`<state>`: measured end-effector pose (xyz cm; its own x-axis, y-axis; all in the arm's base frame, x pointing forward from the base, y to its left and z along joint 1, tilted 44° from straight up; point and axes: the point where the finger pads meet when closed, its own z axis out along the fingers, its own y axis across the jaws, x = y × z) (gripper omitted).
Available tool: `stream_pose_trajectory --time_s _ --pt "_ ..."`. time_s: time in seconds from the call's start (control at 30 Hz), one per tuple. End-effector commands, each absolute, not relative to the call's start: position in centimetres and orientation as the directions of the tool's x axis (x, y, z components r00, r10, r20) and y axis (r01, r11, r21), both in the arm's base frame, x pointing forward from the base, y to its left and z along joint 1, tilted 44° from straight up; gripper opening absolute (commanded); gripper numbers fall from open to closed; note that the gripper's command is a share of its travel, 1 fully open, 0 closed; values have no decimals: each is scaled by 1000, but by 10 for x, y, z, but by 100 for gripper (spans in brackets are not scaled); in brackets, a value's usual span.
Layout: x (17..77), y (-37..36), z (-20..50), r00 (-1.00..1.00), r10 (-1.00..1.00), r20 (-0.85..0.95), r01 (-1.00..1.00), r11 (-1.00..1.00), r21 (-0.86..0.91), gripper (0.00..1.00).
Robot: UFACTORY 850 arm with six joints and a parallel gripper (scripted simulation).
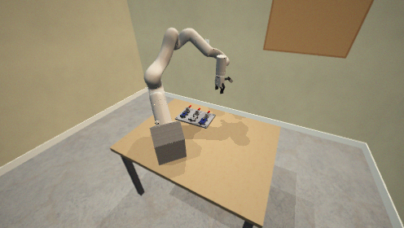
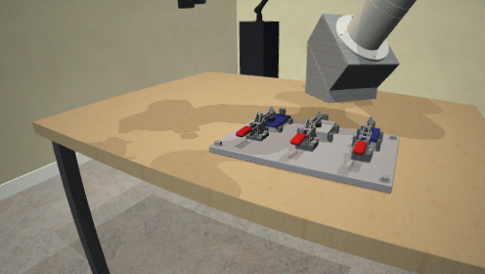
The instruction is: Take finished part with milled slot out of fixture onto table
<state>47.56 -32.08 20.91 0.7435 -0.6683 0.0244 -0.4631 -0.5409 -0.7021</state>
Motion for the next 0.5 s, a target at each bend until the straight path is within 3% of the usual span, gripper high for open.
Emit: stream_pose_trajectory --time_s 0.0,0.27,0.47 --pt "471 -304 210 761 -644 78 -414 -575 -705 100" --pt "471 -304 210 761 -644 78 -414 -575 -705 100" --pt "453 -252 206 812 -554 185 -292 -660 -692 100"
